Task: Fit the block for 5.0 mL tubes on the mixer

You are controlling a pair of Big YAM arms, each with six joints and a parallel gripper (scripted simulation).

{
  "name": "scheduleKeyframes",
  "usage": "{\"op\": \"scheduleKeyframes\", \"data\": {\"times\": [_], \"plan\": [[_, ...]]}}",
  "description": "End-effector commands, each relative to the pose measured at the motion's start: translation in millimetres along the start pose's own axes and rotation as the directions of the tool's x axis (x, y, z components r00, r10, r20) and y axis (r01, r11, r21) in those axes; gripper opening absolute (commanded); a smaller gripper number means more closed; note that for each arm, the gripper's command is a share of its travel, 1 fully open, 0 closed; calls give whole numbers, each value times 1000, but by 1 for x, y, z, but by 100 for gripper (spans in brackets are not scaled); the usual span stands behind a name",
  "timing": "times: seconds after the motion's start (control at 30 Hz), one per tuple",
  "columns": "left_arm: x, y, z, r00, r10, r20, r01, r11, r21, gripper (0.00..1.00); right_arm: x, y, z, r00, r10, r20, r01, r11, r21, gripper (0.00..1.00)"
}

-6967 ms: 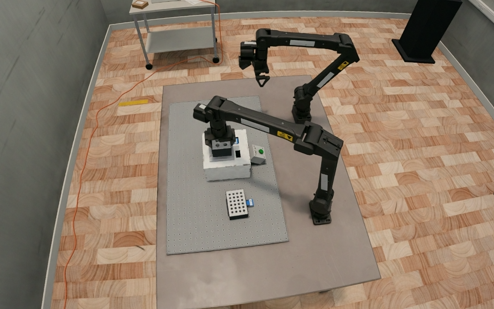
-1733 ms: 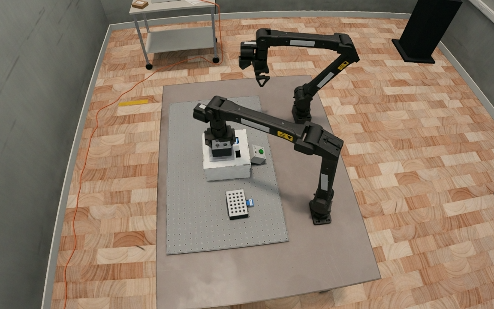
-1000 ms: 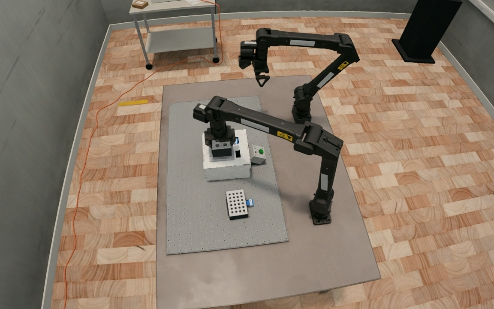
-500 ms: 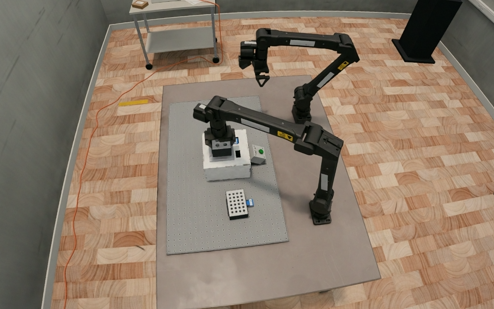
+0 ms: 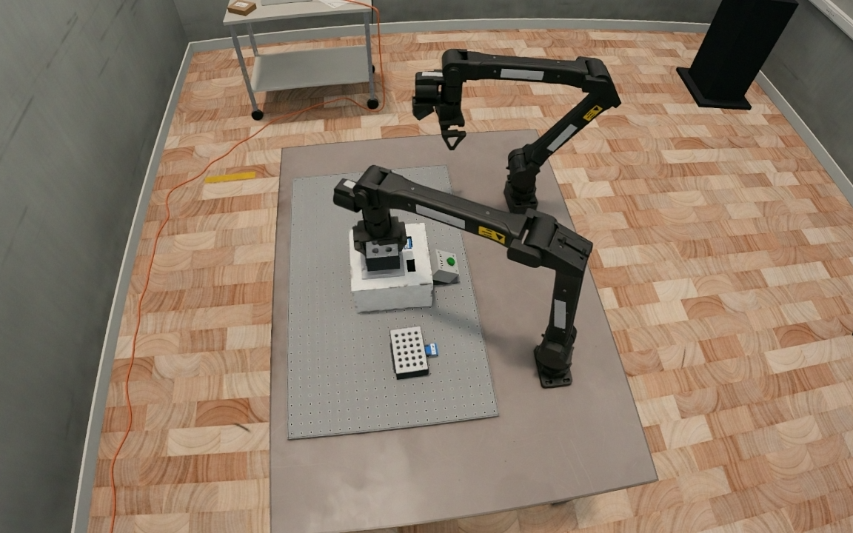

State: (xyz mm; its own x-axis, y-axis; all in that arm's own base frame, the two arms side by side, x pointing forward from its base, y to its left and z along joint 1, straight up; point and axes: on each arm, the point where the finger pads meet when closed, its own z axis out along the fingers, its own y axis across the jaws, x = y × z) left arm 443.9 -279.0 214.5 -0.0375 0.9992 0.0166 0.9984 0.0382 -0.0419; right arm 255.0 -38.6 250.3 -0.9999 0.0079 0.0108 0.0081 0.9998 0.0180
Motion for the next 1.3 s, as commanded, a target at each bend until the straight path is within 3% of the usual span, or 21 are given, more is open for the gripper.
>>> {"op": "scheduleKeyframes", "data": {"times": [0.0,0.5,0.7,0.97,1.27], "plan": [[-9,20,-67,996,6,90,5,992,-123,0,-8,1,-14,999,-3,41,3,1000,10,100],[-8,18,-73,995,7,97,6,991,-133,0,-12,1,-23,998,-3,63,3,1000,13,100],[-9,21,-65,996,5,88,5,993,-119,0,-13,1,-24,998,-3,66,2,1000,13,100],[-11,23,-56,997,4,80,4,994,-106,0,-6,1,-11,999,-2,33,2,1000,8,100],[-9,20,-69,996,6,94,6,992,-128,0,-2,2,-2,1000,-2,12,2,1000,5,100]]}}
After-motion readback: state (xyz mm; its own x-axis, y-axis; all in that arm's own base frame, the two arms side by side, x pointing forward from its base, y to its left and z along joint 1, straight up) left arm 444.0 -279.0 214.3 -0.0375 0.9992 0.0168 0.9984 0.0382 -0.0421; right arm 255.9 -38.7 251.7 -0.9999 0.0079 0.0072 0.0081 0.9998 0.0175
